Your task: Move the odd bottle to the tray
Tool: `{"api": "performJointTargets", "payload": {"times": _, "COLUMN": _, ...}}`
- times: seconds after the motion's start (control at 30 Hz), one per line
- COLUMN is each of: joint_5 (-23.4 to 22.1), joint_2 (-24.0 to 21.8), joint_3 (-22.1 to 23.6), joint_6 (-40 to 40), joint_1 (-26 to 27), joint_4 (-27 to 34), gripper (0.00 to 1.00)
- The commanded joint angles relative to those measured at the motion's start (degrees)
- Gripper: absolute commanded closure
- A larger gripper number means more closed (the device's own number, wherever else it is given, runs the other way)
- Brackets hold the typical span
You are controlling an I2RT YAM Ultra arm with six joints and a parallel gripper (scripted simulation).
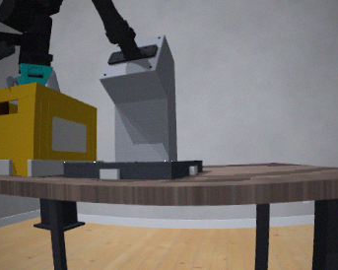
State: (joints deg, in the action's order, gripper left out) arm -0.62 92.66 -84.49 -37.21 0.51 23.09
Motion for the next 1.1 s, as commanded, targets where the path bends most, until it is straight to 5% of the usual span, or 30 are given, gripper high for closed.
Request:
{"api": "performJointTargets", "payload": {"times": 0.0, "joint_5": 0.24, "joint_2": -1.65, "joint_3": -1.62, "joint_6": -0.20, "joint_1": 0.26, "joint_4": -0.57, "gripper": 0.39}}
{"api": "performJointTargets", "payload": {"times": 1.07, "joint_5": 0.16, "joint_2": -5.67, "joint_3": 1.92, "joint_6": -0.15, "joint_1": 0.41, "joint_4": 3.30, "gripper": 0.39}}
